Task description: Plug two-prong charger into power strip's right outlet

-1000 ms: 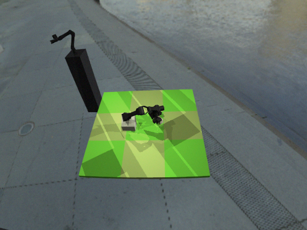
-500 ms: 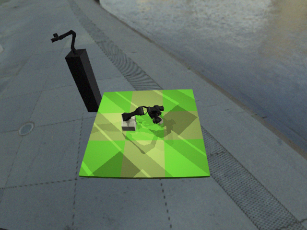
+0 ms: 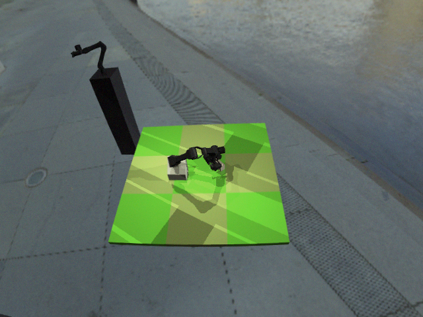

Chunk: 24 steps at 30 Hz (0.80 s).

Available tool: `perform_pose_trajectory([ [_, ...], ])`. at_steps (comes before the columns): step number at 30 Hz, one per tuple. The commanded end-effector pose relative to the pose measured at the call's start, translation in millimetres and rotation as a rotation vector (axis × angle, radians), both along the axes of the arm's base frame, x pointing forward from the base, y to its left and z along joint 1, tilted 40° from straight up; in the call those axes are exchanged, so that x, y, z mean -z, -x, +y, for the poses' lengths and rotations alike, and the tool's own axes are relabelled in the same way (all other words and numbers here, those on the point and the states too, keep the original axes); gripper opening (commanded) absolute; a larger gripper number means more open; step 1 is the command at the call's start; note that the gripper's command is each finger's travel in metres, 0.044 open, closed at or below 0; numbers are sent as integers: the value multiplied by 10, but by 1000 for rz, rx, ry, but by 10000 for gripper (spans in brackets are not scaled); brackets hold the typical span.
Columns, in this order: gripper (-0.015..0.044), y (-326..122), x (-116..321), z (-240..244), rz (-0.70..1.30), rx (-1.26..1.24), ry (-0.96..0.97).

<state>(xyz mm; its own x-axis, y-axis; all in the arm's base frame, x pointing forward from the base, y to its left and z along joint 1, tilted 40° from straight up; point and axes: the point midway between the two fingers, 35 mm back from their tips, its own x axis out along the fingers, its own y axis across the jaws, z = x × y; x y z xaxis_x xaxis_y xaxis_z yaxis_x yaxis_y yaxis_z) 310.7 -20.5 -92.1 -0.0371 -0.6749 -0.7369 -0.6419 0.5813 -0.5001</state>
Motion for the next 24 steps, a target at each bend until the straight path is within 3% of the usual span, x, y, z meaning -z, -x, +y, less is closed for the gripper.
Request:
perform_pose_trajectory([
  [1, 440, 37, -23, -26, 1, -3, 0],
  [24, 440, 232, -130, -161, 2, -3, 0],
])
